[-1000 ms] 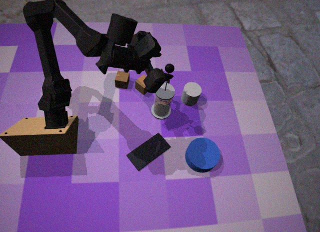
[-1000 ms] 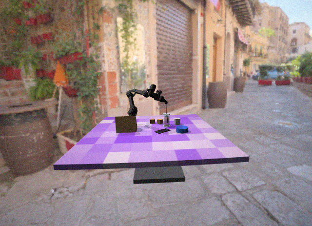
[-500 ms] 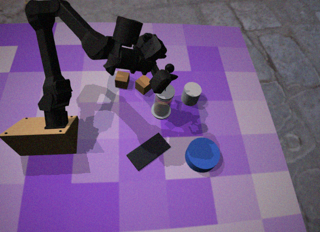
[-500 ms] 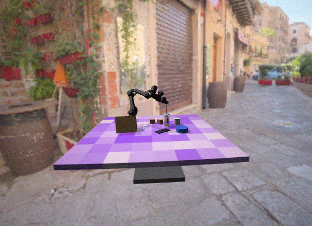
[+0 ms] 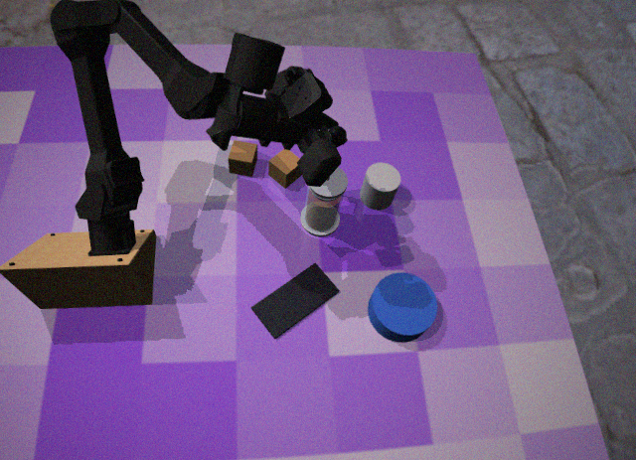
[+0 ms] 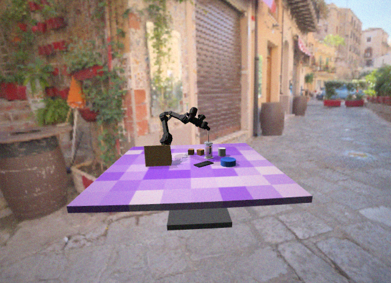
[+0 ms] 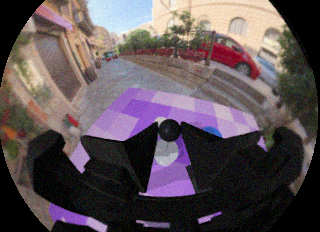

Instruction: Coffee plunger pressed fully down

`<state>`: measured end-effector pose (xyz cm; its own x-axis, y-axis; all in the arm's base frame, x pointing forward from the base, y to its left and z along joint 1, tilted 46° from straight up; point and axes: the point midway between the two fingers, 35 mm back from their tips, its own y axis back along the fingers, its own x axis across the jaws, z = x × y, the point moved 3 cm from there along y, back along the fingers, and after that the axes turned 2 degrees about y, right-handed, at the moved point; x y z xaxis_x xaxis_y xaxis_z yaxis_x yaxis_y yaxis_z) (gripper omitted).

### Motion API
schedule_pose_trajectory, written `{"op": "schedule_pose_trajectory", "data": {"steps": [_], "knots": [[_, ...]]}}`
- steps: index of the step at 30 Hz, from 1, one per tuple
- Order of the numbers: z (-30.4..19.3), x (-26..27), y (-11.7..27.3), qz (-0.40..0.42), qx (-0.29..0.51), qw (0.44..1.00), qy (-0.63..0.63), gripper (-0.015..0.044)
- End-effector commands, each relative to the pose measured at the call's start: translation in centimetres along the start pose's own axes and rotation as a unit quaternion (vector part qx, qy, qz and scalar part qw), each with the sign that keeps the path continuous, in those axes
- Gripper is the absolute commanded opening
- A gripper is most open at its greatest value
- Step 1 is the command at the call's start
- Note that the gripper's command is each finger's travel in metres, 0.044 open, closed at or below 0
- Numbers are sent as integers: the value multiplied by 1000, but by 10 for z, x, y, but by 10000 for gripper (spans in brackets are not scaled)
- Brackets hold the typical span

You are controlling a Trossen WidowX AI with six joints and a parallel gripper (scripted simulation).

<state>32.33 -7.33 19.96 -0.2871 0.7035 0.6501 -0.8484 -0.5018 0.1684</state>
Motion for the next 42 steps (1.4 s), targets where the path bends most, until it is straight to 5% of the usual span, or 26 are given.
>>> {"op": "schedule_pose_trajectory", "data": {"steps": [1, 42], "knots": [[-1, 0, 0, -1, 0, 1000, -2, 121], [-47, -3, -36, -2, 2, 1000, -1, 121]]}}
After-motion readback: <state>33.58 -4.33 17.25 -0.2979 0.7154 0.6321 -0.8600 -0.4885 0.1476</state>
